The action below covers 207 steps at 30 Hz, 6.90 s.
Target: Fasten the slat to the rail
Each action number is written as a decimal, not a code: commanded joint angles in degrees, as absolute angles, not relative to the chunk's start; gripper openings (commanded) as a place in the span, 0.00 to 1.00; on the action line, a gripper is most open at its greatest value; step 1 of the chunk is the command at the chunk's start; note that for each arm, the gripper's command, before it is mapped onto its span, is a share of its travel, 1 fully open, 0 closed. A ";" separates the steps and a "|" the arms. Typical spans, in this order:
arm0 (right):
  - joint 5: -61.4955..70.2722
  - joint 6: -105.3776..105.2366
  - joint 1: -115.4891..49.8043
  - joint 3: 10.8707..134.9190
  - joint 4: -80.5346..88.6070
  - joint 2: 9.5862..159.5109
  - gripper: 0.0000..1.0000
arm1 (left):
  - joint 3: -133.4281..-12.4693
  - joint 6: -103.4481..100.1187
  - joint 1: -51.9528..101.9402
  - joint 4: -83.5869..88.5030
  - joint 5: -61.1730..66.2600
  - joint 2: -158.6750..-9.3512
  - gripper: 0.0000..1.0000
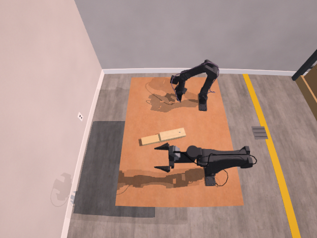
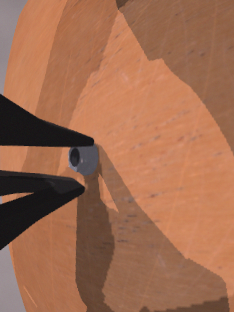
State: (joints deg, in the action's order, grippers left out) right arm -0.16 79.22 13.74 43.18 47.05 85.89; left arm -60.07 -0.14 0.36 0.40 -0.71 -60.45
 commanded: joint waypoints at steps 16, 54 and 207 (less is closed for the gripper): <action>-0.09 79.23 13.74 43.47 47.09 85.61 0.12 | -60.31 0.00 0.01 -0.28 -0.02 -59.86 1.00; 0.07 79.32 13.88 48.04 53.91 83.34 0.12 | -60.31 0.00 0.01 -0.28 -0.02 -59.86 1.00; 0.30 107.06 -50.24 102.43 74.81 116.83 0.12 | -60.31 0.00 0.01 -0.28 -0.02 -59.86 1.00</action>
